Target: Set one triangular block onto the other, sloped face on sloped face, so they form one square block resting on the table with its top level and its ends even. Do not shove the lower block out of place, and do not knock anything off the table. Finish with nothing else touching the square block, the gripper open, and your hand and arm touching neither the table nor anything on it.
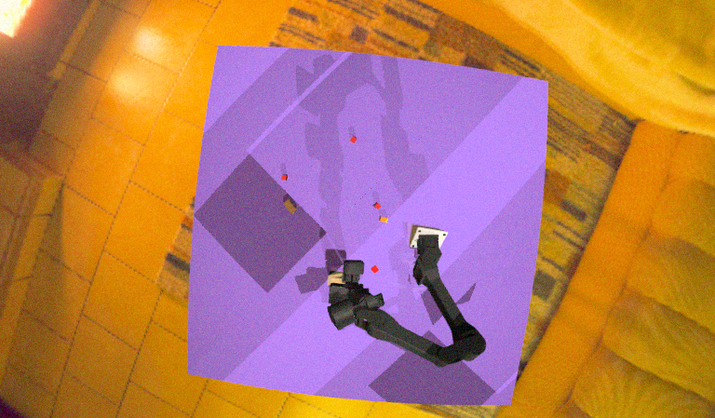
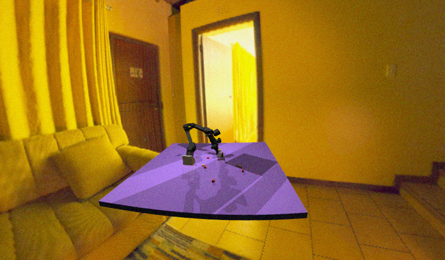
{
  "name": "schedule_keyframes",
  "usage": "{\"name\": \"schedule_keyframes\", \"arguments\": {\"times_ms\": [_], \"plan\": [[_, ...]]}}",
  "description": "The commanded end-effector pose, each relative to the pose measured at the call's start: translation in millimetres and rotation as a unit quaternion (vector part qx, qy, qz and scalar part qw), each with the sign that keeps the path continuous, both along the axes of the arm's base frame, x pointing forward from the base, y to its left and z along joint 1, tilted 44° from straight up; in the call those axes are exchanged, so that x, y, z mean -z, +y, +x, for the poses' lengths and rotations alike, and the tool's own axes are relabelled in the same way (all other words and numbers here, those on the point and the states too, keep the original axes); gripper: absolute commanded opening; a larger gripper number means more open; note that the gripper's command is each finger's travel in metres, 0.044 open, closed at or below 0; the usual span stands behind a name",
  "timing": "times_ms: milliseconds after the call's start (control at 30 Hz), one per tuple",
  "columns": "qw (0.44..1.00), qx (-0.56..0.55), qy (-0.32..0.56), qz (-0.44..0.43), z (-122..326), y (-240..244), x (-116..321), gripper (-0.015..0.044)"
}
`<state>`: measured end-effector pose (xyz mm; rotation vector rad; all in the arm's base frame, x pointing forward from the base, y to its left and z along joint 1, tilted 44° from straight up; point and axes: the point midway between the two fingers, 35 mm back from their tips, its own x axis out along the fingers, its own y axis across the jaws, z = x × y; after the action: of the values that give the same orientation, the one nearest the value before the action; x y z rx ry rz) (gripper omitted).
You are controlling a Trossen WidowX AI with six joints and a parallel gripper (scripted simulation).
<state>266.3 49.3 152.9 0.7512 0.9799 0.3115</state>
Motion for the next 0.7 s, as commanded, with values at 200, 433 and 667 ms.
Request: {"name": "schedule_keyframes", "arguments": {"times_ms": [200, 433, 667], "plan": [[1.000, 0.006, 0.001, -0.002, 0.6, -0.9, 1.1, 0.0000], [1.000, 0.007, 0.001, -0.002, 0.8, -1.1, 1.2, 0.0000], [1.000, 0.007, 0.002, -0.003, 1.4, -0.9, 0.8, 0.0000]]}}
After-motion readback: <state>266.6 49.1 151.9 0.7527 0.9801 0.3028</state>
